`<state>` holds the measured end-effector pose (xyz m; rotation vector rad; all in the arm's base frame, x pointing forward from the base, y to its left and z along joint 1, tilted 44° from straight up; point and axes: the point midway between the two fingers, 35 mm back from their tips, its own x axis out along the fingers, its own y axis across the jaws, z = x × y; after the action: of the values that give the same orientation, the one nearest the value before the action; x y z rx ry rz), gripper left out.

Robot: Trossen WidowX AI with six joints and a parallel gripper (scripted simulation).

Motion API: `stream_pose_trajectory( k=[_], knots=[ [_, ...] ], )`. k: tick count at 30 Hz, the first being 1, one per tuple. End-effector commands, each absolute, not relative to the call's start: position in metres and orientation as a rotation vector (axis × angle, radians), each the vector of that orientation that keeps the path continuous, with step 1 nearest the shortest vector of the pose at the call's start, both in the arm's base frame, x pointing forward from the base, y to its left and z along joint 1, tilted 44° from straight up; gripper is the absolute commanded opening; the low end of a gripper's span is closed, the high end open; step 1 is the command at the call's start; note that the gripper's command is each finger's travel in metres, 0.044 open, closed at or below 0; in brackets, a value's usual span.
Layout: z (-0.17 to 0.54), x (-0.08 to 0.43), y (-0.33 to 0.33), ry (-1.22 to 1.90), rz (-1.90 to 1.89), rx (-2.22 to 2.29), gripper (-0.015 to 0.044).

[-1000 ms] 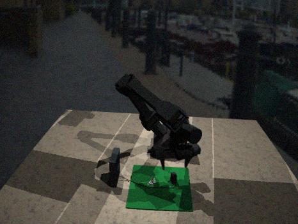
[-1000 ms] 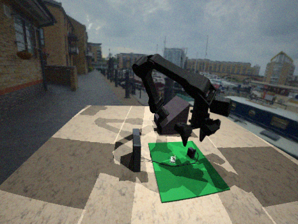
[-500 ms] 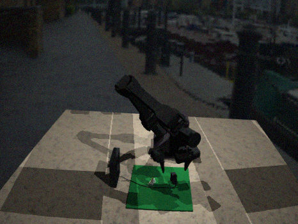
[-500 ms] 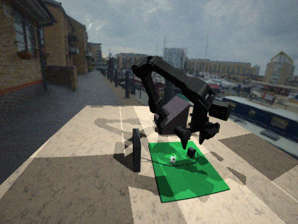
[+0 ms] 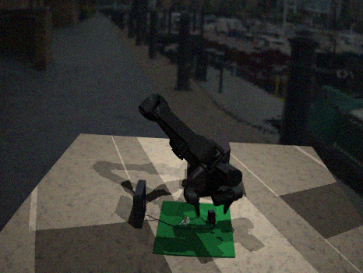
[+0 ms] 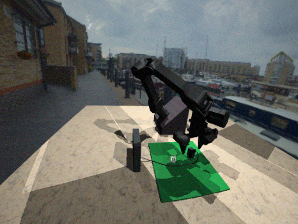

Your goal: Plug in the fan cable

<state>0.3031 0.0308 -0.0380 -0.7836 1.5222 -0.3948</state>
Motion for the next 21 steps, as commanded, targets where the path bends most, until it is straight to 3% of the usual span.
stream_pose_trajectory(
  k=[1, 17, 21],
  knots=[
    [-0.0461, 0.2993, 0.0215, 1.536, -0.400, -0.799, 0.0440],
    [-0.0488, 0.2992, 0.0187, 1.536, -0.400, -0.799, 0.0440],
    [-0.0477, 0.3007, 0.0209, 1.531, -0.398, -0.788, 0.0335]
  ],
)
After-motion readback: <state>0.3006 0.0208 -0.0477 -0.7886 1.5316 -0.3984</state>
